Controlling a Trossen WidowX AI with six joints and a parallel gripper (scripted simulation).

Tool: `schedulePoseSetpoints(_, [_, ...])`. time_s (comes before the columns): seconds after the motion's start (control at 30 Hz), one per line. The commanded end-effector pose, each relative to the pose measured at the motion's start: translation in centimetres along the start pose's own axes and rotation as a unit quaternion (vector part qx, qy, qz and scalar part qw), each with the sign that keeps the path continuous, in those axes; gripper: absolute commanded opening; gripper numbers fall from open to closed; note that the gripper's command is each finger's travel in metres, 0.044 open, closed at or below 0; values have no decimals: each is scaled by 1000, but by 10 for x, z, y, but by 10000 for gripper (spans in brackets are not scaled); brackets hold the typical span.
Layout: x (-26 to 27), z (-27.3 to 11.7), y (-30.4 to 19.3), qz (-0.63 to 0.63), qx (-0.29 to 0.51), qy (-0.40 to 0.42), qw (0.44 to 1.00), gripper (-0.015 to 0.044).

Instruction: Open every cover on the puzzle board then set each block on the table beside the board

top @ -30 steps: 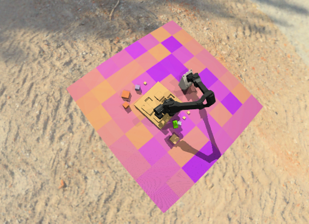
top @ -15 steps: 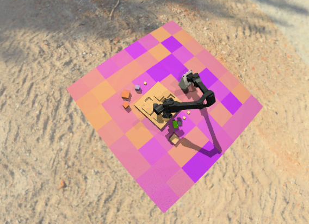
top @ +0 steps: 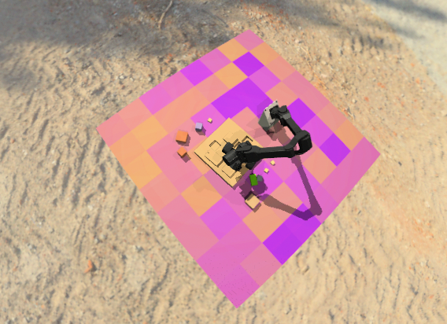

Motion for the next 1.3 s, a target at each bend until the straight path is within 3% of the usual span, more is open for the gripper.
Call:
schedulePoseSetpoints(0.0, [1,1,-2,20,2,2,1000,0])
schedulePoseSetpoints(0.57, [3,-12,6,43,2,1,999,0])
schedulePoseSetpoints(0.77, [1,-33,6,40,1,-1,999,144])
schedulePoseSetpoints(0.97, [3,-63,7,49,2,0,999,144])
schedulePoseSetpoints(1.27, [2,-52,8,49,2,0,999,144])
Point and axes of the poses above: the point midway between the two fingers, 35 mm back from their tips, its own z axis out along the fingers, its own x axis across the jaws, y = z × x, the point moved 6 cm from there along -z, back along the fingers, and after that the axes turned 1 degree about -z, right-handed, at the moved point
